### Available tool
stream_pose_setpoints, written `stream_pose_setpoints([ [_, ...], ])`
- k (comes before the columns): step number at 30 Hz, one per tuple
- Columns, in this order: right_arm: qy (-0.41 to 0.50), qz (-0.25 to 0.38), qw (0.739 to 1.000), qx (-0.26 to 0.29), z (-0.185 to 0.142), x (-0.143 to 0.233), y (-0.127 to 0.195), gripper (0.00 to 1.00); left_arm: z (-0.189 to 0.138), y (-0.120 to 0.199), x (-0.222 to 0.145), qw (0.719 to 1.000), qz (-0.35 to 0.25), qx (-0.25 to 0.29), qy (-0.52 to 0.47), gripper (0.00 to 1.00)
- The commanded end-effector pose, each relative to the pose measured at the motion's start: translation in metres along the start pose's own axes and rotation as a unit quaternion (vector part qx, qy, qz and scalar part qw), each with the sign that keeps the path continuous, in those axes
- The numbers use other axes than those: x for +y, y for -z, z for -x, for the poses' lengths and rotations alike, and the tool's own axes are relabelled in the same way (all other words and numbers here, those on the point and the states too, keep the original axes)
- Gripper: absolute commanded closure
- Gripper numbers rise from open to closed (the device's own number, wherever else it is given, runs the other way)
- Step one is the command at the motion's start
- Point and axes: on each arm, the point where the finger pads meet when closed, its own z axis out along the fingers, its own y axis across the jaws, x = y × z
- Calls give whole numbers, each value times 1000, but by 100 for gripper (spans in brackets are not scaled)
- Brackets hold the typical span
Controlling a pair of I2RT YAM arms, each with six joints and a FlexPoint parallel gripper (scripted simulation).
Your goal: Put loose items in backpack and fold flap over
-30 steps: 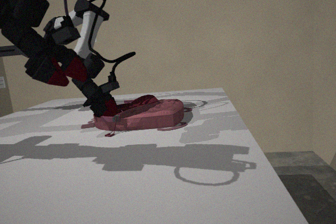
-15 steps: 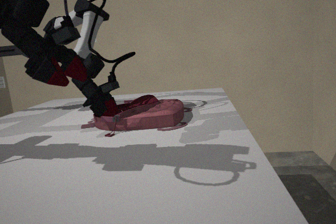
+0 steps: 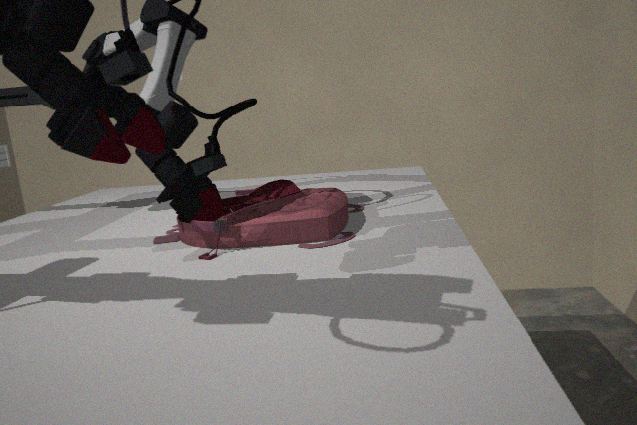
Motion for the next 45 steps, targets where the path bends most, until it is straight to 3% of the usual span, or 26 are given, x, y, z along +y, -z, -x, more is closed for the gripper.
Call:
stream_pose_setpoints([
  [1, 3, 2, 1000, -4, 3, -1, 0, 10, 4, -1, 10, 1000, 7, 8, -5, 93],
  [8, 3, 2, 1000, -4, 3, -1, 0, 10, -11, -8, 4, 1000, 11, 19, -8, 93],
  [9, 3, 2, 1000, -4, 3, -1, 0, 10, 5, -2, -3, 1000, 1, 3, -3, 93],
  [10, 3, 2, 1000, -4, 3, -1, 0, 10, -8, -8, 4, 1000, 11, 16, -7, 93],
  [11, 3, 2, 1000, -4, 3, -1, 0, 10, 16, 1, -6, 1000, -5, -16, 10, 93],
  [20, 3, 2, 1000, -4, 3, -1, 0, 10, 12, 0, -5, 1000, -2, -11, 5, 93],
  [21, 3, 2, 1000, -4, 3, -1, 0, 10, 12, 0, -5, 1000, -2, -11, 5, 83],
  [45, 3, 2, 1000, -4, 3, -1, 0, 10, 12, 0, -4, 1000, -2, -11, 6, 83],
])
